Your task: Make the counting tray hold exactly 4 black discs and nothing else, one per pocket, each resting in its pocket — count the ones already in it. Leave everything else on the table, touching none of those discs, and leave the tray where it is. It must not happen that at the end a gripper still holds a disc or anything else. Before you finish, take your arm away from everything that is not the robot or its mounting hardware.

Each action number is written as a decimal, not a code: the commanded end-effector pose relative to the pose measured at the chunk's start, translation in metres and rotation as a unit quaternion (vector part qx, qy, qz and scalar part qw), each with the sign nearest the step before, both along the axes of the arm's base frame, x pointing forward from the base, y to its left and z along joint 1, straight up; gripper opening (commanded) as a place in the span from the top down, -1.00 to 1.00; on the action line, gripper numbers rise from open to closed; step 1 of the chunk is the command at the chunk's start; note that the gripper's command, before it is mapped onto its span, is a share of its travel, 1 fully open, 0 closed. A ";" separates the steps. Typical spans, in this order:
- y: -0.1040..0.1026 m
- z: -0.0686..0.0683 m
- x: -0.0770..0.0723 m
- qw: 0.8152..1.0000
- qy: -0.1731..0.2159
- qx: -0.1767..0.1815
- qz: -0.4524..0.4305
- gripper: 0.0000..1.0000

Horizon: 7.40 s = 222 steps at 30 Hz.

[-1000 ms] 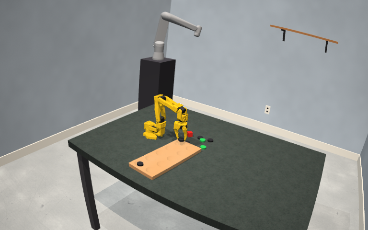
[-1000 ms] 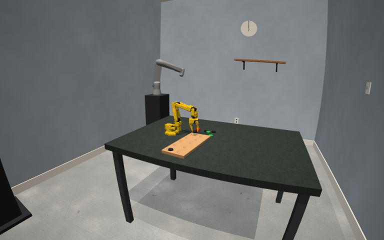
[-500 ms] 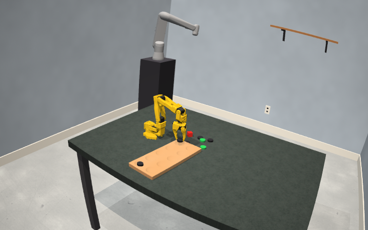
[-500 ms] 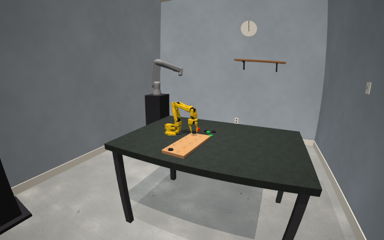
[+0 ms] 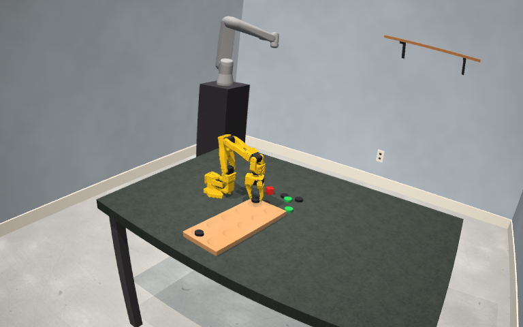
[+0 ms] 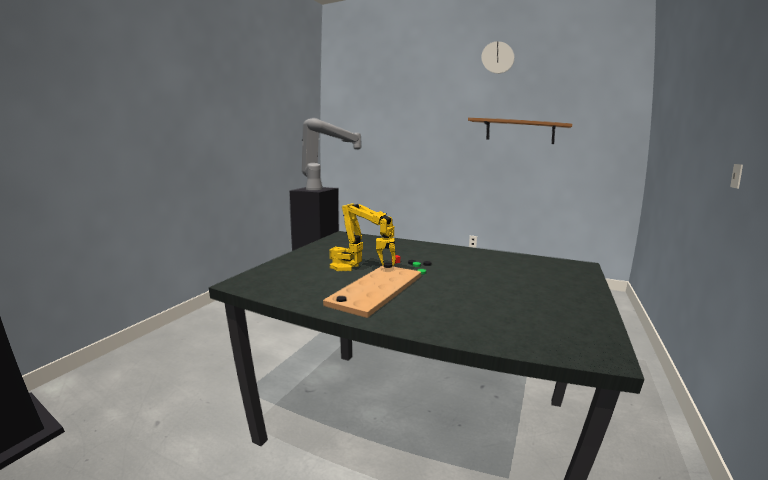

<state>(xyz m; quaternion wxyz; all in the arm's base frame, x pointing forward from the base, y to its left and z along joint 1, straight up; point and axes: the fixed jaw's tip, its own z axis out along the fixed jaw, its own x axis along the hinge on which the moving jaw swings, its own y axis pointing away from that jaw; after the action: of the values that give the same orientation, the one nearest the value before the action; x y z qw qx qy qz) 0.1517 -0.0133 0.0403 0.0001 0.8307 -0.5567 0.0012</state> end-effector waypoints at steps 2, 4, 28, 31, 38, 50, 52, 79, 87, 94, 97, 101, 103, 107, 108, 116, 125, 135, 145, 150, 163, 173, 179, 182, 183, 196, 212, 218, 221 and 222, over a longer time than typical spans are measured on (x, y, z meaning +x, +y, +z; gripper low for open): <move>-0.001 0.001 0.006 1.000 -0.021 -0.001 0.000 1.00; -0.001 -0.001 0.006 1.000 -0.021 -0.001 0.000 1.00; -0.001 -0.010 0.006 1.000 -0.018 0.000 0.000 1.00; -0.001 -0.010 0.006 1.000 -0.018 0.000 0.000 1.00; -0.001 -0.010 0.006 1.000 -0.018 0.000 0.000 0.97; -0.001 -0.010 0.006 1.000 -0.018 0.000 0.000 0.48; -0.001 -0.010 0.006 1.000 -0.018 0.000 0.000 0.47; -0.002 0.024 0.001 1.000 -0.018 -0.001 0.000 0.47; -0.002 0.025 0.001 1.000 -0.018 -0.001 0.000 0.47; -0.001 0.025 0.001 1.000 -0.018 -0.001 0.001 0.47; -0.001 0.025 0.002 1.000 -0.018 -0.001 0.002 0.47; 0.000 0.025 0.003 1.000 -0.018 0.000 0.004 0.47; 0.001 0.026 0.004 1.000 -0.018 0.000 0.006 0.47; 0.004 0.026 0.007 1.000 -0.018 0.000 0.012 0.47; 0.005 0.026 0.007 1.000 -0.018 0.000 0.013 0.47; 0.013 0.028 0.014 0.999 -0.018 0.001 0.026 0.47; 0.031 0.029 0.025 0.998 -0.018 0.002 0.053 0.47; 0.052 0.030 0.035 0.997 -0.018 0.003 0.082 0.47; 0.085 0.027 0.044 0.993 -0.017 0.005 0.120 0.47; 0.095 0.026 0.045 0.991 -0.017 0.006 0.131 0.47; 0.132 0.020 0.045 0.985 -0.016 0.008 0.171 0.47; 0.147 0.017 0.042 0.982 -0.016 0.008 0.187 0.47; 0.153 0.016 0.041 0.981 -0.016 0.009 0.193 0.47; 0.154 0.016 0.041 0.981 -0.016 0.009 0.194 0.47; 0.154 0.016 0.041 0.981 -0.016 0.009 0.194 0.47; 0.156 0.015 0.040 0.980 -0.016 0.009 0.196 0.47; 0.158 0.020 0.041 0.980 -0.024 0.013 0.196 0.47; 0.158 0.020 0.041 0.980 -0.024 0.013 0.196 0.47; 0.159 0.017 0.041 0.980 -0.024 0.013 0.196 0.47; 0.159 0.015 0.041 0.980 -0.024 0.013 0.196 0.47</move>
<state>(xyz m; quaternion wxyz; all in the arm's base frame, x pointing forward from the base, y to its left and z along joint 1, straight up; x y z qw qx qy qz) 0.1882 0.1406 0.0475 0.0029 0.9239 -0.3827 -0.0009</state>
